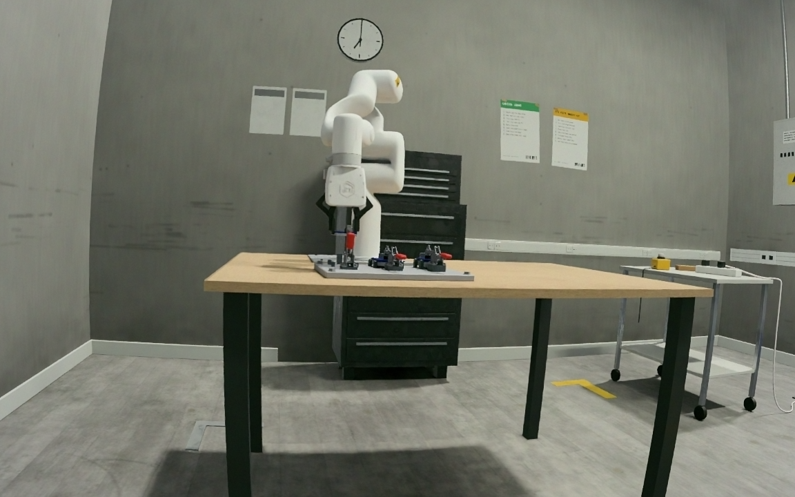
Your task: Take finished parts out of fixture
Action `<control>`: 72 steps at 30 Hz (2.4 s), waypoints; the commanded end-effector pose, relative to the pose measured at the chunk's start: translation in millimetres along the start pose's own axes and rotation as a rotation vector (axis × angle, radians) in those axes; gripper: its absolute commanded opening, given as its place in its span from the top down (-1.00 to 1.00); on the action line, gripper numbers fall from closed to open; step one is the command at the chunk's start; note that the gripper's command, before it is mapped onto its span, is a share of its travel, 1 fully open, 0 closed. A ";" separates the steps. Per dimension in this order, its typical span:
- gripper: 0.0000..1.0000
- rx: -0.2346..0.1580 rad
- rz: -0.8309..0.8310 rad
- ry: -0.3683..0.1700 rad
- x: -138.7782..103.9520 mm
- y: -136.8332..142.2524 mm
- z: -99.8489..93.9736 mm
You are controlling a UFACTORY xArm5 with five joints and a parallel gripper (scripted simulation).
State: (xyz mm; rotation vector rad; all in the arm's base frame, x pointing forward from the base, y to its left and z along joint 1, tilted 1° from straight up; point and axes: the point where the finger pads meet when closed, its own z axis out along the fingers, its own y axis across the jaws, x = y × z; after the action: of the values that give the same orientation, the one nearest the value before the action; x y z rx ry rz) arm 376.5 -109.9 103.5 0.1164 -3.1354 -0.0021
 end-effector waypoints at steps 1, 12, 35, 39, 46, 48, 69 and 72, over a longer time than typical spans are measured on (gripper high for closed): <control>1.00 0.002 0.000 -0.004 -1.4 -0.6 -1.5; 1.00 0.002 0.000 -0.004 -1.4 -3.1 -1.5; 1.00 0.002 0.000 -0.005 -1.4 -29.7 -2.0; 1.00 0.002 0.000 -0.005 -1.4 -36.2 -2.1; 1.00 0.002 0.000 -0.006 -1.5 -52.8 -2.3; 1.00 0.002 0.000 -0.006 -1.5 -57.9 -2.4; 1.00 0.003 0.000 -0.007 -1.5 -100.7 -3.1; 1.00 0.003 0.000 -0.007 -1.5 -104.3 -3.2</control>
State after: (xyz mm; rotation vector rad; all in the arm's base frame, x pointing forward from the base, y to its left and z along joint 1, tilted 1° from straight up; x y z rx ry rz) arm 383.6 -206.5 104.9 0.1157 -3.1388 -0.0006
